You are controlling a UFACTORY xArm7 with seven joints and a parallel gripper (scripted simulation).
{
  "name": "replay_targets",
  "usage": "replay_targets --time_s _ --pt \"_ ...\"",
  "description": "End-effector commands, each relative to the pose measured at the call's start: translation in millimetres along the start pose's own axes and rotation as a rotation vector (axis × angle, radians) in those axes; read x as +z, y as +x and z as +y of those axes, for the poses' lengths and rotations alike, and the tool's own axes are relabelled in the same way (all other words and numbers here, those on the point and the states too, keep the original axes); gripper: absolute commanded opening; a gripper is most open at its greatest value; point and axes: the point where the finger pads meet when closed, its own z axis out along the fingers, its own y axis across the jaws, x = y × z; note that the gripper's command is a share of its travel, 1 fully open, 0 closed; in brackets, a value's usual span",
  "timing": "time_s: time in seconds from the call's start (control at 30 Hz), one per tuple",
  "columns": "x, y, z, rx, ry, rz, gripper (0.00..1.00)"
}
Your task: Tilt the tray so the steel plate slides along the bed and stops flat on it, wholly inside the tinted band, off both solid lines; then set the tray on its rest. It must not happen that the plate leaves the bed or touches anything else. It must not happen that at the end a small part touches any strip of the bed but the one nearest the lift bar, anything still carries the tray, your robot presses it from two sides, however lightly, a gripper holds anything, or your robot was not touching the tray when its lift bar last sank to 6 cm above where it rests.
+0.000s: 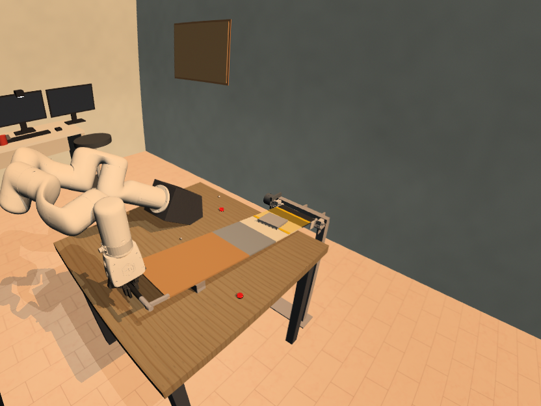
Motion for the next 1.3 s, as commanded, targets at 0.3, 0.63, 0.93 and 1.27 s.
replay_targets --time_s 0.3,0.63,0.93,1.27 --pt "8 -2 -1 0.000 0.000 -0.003 0.00" --pt "-73 -2 14 0.000 0.000 -0.003 0.00" --pt "2 -2 0 0.000 0.000 -0.003 0.00" --pt "9 -2 -1 0.000 0.000 -0.003 0.00"
